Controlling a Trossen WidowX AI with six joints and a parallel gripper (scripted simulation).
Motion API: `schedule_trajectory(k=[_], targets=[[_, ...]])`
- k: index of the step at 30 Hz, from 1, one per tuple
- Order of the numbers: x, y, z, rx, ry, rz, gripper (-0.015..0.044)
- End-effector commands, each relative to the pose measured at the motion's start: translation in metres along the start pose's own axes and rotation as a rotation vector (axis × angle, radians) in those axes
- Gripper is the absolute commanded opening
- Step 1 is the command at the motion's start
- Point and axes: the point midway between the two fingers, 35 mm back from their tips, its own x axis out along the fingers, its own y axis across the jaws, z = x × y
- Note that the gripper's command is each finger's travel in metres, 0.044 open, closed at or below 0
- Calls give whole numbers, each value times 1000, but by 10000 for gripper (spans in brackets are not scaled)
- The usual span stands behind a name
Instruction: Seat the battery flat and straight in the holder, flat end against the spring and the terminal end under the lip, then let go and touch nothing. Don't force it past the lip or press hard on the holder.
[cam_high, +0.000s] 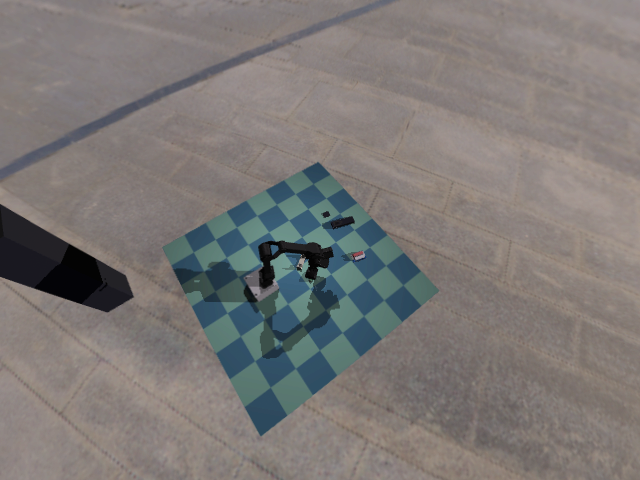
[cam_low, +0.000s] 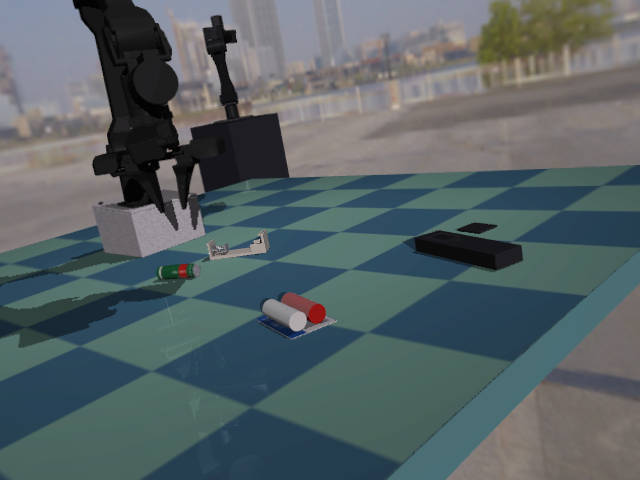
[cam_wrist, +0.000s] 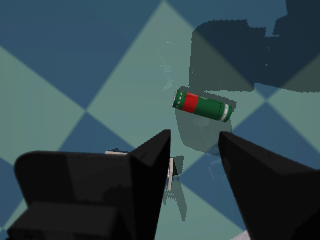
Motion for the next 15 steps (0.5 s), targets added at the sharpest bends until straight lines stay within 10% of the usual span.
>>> schedule_trajectory(k=[1, 15], targets=[[25, -8, -4, -493, 16, -2, 232], [57, -19, -8, -1302, 12, 6, 232]])
